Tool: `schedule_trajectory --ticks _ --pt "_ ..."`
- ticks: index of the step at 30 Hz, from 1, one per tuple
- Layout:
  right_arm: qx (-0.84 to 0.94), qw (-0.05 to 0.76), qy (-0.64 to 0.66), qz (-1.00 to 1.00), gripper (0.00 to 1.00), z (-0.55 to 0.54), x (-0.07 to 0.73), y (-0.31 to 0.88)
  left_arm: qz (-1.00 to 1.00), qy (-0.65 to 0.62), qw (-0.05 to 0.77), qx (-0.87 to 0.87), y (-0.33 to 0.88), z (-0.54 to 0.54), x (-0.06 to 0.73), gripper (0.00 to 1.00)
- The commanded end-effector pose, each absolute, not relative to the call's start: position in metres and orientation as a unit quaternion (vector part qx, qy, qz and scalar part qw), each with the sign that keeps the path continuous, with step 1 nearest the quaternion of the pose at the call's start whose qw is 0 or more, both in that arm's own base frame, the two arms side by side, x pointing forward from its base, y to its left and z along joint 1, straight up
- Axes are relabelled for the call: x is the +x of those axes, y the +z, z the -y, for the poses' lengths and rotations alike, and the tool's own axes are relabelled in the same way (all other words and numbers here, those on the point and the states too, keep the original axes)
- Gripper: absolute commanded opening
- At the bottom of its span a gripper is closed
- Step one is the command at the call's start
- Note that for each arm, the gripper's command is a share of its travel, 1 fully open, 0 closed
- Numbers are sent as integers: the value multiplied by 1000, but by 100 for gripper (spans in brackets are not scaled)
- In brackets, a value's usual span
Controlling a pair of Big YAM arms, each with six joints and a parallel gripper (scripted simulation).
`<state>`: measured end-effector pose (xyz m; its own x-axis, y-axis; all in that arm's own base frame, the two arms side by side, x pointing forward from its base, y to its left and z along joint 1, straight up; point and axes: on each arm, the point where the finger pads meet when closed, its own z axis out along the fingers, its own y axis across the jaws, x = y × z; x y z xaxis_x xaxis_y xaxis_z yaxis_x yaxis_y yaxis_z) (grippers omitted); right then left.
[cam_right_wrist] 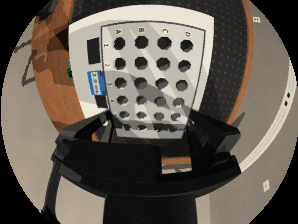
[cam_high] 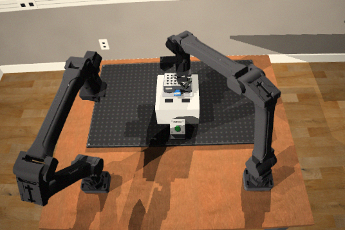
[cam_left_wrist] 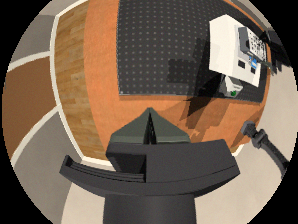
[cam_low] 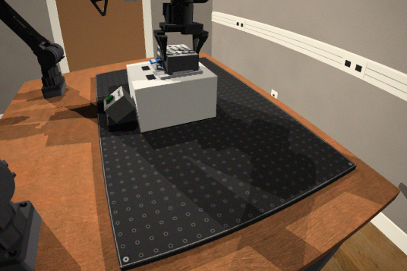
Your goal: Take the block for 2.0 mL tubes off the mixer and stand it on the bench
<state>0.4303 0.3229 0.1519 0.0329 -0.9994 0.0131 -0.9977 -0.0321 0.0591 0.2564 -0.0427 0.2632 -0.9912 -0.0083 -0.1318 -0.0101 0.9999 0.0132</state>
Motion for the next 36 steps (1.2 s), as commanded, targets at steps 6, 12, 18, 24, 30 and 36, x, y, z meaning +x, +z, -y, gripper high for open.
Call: schedule_trajectory --ticks 6,12,18,24,30,36 --pt "737 7 -18 676 0 -343 427 167 -1000 1 3 17 278 -2 265 0" --pt "737 7 -18 676 0 -343 427 167 -1000 6 3 14 280 -20 261 0" --pt "737 8 -19 676 0 -343 427 170 -1000 0 5 5 272 -56 262 0" --pt "737 17 -28 675 0 -345 427 171 -1000 6 7 9 270 -52 269 0" --pt "734 19 -32 678 0 -342 429 171 -1000 8 6 5 274 -49 264 0" --pt "728 22 -32 685 0 -340 428 172 -1000 9 7 2 276 -44 262 0"
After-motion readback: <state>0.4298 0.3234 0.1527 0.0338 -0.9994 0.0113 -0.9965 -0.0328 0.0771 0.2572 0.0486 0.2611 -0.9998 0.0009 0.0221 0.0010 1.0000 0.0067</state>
